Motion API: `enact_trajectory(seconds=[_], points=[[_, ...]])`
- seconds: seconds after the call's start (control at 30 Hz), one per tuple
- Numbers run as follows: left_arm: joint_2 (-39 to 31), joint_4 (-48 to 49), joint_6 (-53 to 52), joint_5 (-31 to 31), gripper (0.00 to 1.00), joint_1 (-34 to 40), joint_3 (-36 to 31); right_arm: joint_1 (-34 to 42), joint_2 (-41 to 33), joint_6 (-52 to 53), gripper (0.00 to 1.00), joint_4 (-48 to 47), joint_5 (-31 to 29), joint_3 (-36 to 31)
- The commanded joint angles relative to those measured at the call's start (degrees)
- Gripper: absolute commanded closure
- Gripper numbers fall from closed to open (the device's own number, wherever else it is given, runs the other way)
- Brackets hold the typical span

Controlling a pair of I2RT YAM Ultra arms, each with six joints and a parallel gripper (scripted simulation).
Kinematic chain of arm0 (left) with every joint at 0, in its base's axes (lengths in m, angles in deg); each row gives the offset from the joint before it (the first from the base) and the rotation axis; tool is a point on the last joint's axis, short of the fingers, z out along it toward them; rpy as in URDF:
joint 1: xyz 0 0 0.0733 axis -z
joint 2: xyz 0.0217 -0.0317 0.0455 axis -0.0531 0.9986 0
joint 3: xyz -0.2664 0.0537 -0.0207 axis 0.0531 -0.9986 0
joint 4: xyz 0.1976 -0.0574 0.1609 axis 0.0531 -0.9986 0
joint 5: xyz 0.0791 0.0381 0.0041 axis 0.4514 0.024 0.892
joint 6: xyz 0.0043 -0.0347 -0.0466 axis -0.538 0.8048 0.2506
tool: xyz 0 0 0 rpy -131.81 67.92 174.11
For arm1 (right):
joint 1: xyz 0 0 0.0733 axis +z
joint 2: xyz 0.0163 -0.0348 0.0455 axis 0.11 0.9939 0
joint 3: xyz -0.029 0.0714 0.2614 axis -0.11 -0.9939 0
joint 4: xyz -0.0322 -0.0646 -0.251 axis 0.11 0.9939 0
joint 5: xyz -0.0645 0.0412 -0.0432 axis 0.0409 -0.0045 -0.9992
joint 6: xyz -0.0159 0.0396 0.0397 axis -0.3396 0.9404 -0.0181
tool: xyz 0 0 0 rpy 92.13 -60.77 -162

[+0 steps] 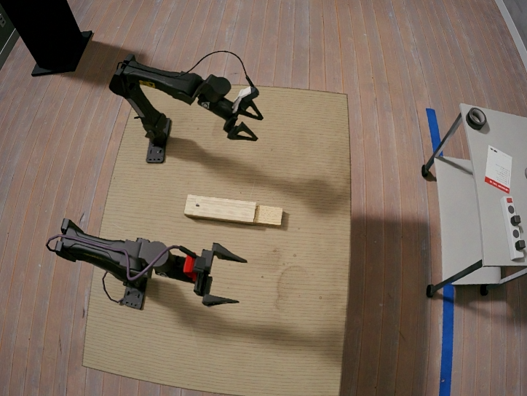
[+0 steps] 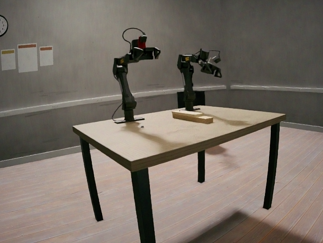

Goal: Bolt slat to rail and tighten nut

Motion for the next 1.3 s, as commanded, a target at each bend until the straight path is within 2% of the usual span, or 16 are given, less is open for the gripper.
enact_trajectory(seconds=[0.0,0.77,1.27], points=[[-3.17,6.19,-4.67,0.45,0.0,-2.84,-1.12,0.03,-0.18,-0.12,0.0,0.21,0.1,0.41],[-13.81,23.45,-18.75,0.03,0.0,-18.18,-6.47,0.03,-0.18,-0.12,0.0,0.21,0.1,0.41],[-13.84,24.43,-18.85,-0.56,0.0,-18.69,-6.73,0.03,-0.18,-0.12,0.0,0.21,0.1,0.41]])
